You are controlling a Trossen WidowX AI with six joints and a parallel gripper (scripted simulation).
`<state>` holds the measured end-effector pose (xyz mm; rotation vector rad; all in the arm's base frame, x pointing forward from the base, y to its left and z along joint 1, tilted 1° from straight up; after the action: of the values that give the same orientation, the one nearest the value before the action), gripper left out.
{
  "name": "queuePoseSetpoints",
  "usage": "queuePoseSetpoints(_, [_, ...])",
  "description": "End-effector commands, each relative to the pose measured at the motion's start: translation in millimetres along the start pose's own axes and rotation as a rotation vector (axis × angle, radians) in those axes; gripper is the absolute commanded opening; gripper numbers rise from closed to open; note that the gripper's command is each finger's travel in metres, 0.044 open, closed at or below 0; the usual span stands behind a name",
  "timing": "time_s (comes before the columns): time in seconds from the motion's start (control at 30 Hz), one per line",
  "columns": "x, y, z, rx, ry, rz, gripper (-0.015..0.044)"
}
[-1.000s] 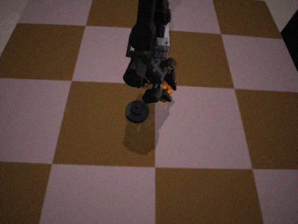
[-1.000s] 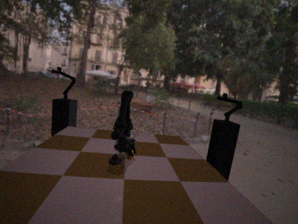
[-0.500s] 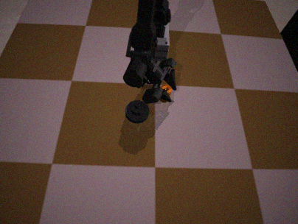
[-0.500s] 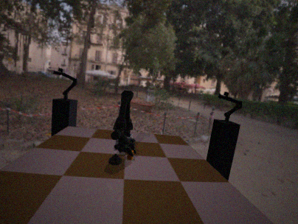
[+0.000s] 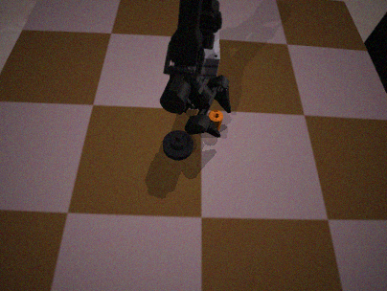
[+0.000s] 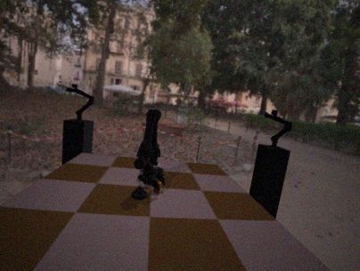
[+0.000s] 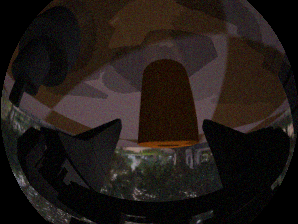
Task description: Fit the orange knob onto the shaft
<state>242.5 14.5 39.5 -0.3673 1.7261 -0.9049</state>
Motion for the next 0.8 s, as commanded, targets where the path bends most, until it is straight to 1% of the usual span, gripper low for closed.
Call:
queuePoseSetpoints(0.0, [-1.5,-1.5,0.2,0.000,0.000,0.000,0.0440])
queuePoseSetpoints(0.23, [-53.7,-56.1,-10.1,0.001,-0.001,0.000,0.0440])
queuePoseSetpoints(0.4, [-55.1,-57.8,-10.9,0.001,-0.001,0.000,0.0440])
queuePoseSetpoints(0.47, [-57.8,-56.9,-10.8,-0.001,0.004,-0.032,0.0440])
queuePoseSetpoints(0.57, [-72.5,-52.8,-11.6,0.000,0.022,-0.204,0.0440])
queuePoseSetpoints(0.7, [-107.3,-49.8,-19.4,0.074,0.014,-0.567,0.0440])
queuePoseSetpoints(0.77, [-120.9,-50.9,-24.0,0.128,0.004,-0.693,0.0440])
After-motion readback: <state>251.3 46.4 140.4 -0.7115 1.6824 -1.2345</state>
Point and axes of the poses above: the point midway between the two fingers, 35 mm back from their tips, its own y axis out along the fingers, its own z axis across the jaws, x = y × z, the point moved 9 cm from there along -y, back along the fingers, and after that the axes turned 12 degrees about y, right-handed, at the moved point
